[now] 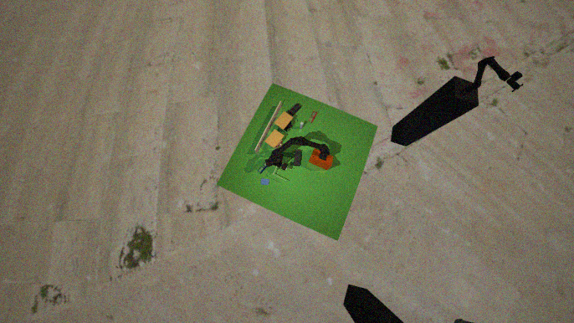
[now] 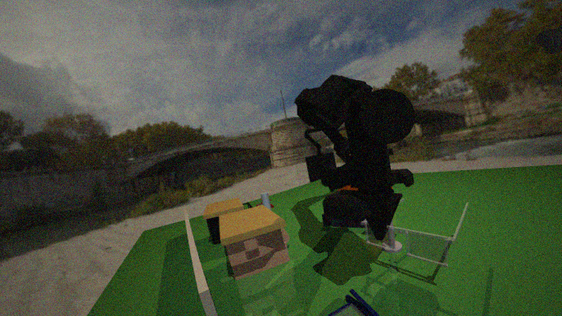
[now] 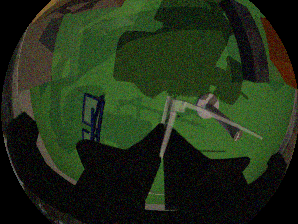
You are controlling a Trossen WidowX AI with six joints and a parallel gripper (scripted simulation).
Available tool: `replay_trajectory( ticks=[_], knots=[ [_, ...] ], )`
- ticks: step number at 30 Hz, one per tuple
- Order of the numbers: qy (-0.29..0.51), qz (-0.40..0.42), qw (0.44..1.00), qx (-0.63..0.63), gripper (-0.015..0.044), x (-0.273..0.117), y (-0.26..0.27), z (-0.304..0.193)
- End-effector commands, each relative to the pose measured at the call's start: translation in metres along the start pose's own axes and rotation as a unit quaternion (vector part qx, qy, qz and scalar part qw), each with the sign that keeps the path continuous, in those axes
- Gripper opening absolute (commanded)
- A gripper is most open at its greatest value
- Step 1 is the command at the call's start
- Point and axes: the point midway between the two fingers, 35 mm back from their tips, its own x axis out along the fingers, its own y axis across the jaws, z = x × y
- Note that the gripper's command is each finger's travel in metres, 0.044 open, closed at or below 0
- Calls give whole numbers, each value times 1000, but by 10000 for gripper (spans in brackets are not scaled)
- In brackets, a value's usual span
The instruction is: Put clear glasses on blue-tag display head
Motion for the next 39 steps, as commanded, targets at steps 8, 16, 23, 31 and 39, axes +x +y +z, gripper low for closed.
replay_trajectory(
  ticks=[8,16,23,31,39],
  knots=[
    [3,0,1000,3,0,-1,2,-5],
    [3,0,1000,3,0,-1,2,-7],
    [3,0,1000,3,0,-1,2,-9],
    [3,0,1000,3,0,-1,2,-10],
    [3,0,1000,3,0,-1,2,-7]
  ],
)
